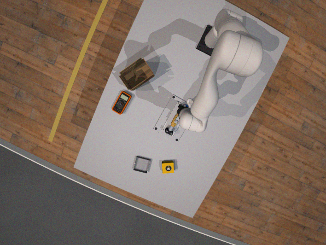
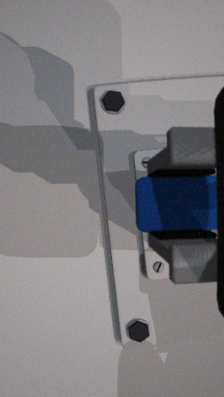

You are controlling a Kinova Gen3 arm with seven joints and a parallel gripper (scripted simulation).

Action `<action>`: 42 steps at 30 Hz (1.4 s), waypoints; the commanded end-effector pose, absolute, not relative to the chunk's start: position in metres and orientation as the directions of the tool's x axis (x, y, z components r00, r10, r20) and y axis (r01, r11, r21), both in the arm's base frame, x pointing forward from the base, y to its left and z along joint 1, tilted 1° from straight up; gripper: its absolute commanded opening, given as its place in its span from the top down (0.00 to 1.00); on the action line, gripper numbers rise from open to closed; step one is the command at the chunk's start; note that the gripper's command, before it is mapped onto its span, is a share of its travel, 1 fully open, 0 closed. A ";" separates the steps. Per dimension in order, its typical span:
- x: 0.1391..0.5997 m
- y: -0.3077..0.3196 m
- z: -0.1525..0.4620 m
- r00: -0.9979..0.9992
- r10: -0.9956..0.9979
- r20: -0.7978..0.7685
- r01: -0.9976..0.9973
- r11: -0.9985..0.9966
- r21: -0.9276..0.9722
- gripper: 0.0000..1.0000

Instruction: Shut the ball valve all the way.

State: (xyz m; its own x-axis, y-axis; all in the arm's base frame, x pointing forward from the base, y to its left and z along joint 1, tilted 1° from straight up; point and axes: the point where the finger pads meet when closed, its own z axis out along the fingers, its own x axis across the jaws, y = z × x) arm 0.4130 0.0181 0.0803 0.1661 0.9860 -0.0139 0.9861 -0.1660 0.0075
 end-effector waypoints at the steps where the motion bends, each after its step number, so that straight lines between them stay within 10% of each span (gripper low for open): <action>1: 0.414 0.020 0.081 0.176 0.984 -0.013 0.984 -0.176 0.010 1.00; 42: 0.420 0.040 0.081 0.399 0.917 -0.010 0.917 -0.399 0.012 1.00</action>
State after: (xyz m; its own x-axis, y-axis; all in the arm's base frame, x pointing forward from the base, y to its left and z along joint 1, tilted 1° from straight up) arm 0.4190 0.0389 0.0801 0.3939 0.9191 -0.0121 0.9192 -0.3938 0.0103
